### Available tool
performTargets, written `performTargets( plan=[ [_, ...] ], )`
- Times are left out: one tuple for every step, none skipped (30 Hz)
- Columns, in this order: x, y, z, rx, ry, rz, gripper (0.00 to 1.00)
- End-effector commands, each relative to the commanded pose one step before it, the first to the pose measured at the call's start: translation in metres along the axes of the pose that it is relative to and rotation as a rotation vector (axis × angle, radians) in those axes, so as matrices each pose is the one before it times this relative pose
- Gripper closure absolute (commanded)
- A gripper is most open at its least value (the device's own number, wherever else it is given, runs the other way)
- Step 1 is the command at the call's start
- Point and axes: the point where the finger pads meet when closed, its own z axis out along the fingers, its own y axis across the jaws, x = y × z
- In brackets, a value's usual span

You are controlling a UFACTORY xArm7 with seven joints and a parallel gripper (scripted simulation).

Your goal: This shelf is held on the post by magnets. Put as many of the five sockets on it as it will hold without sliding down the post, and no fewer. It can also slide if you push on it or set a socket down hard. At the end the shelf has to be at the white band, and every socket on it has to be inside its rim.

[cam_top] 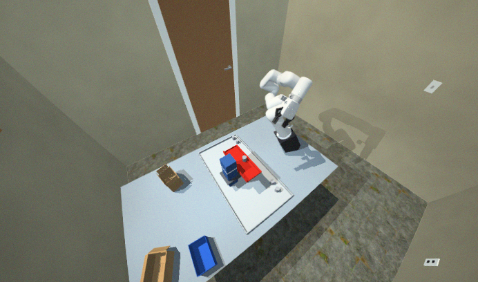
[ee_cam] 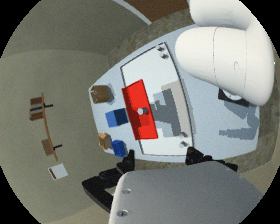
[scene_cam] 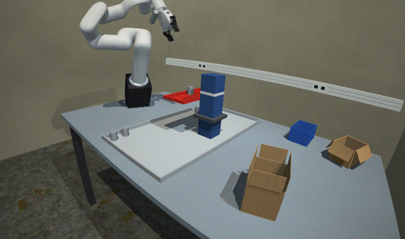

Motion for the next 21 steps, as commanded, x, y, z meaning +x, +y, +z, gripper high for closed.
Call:
performTargets(
  plan=[
    [0.00349, 0.0224, -0.03262, 0.10243, -0.02883, 0.06105, 0.0],
    [0.0, 0.0, 0.0, 0.0, 0.0, 0.0, 0.0],
    [0.00179, 0.00729, -0.0073, 0.02948, -0.00977, 0.0212, 0.0],
    [0.00176, 0.00606, -0.00563, 0.02409, -0.0079, 0.01786, 0.0],
    [0.00155, 0.00477, -0.00415, 0.01872, -0.00606, 0.01422, 0.0],
    [0.00122, 0.00348, -0.00289, 0.01358, -0.00435, 0.01051, 0.0],
    [0.00085, 0.00229, -0.00184, 0.00889, -0.00282, 0.00697, 0.0],
    [0.00048, 0.00127, -0.001, 0.00492, -0.00155, 0.00388, 0.0],
    [0.00019, 0.0005, -0.00039, 0.00194, -0.00061, 0.00154, 0.0],
    [0.00003, 0.00008, -0.00006, 0.0003, -0.00009, 0.00023, 0.0],
    [0.0, 0.0, 0.0, 0.0, 0.0, 0.0, 0.0],
    [0.0, 0.0, 0.0, 0.0, 0.0, 0.0, 0.0],
    [0.0, 0.0, 0.0, 0.0, 0.0, 0.0, 0.0],
    [0.0, 0.0, 0.0, 0.0, 0.0, 0.0, 0.0],
    [0.0, 0.0, 0.0, 0.0, 0.0, 0.0, 0.0],
    [0.0, 0.0, 0.0, 0.0, 0.0, 0.0, 0.0],
    [0.0, 0.0, 0.0, 0.0, 0.0, 0.0, 0.0],
    [0.0, 0.0, 0.0, 0.0, 0.0, 0.0, 0.0],
    [0.0, 0.0, 0.0, 0.0, 0.0, 0.0, 0.0],
    [0.0, 0.0, 0.0, 0.0, 0.0, 0.0, 0.0],
    [0.0, 0.0, 0.0, 0.0, 0.0, 0.0, 0.0]
  ],
)
